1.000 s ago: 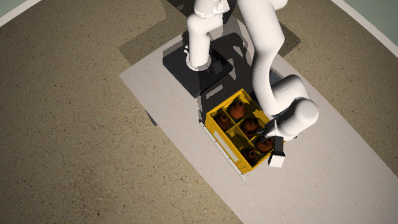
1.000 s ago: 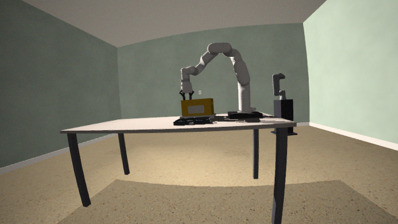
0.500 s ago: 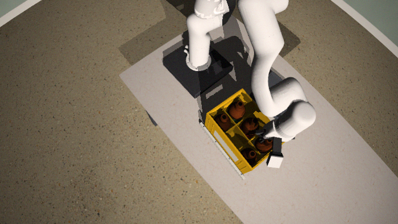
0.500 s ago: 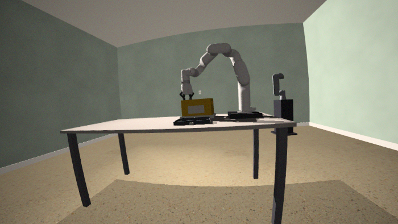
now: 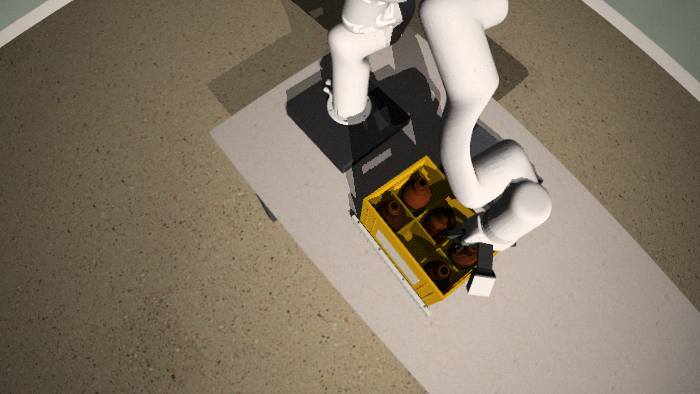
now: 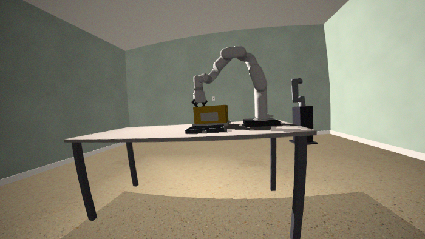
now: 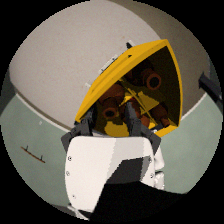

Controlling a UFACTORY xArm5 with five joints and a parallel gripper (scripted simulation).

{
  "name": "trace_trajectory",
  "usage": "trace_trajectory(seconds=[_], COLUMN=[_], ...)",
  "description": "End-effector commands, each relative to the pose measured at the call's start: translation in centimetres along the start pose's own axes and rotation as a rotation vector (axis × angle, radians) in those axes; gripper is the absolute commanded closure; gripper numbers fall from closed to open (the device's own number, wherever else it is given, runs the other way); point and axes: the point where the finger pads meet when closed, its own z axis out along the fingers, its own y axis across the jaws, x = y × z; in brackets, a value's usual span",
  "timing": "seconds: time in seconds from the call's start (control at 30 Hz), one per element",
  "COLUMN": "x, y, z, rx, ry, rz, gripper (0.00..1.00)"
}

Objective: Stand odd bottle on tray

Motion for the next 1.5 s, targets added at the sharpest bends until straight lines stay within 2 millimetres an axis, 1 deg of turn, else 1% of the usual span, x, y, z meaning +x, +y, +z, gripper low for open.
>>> trace_trajectory(seconds=[0.0, 0.67, 0.7, 1.47], x=[0.10, 0.10, 0.10, 0.10], y=[-0.08, -0.09, -0.09, -0.09], z=[0.05, 0.16, 0.16, 0.16], rx=[0.003, 0.003, 0.003, 0.003], ry=[0.003, 0.003, 0.003, 0.003], rz=[0.000, 0.000, 0.000, 0.000], gripper=[0.35, 0.35, 1.00, 1.00])
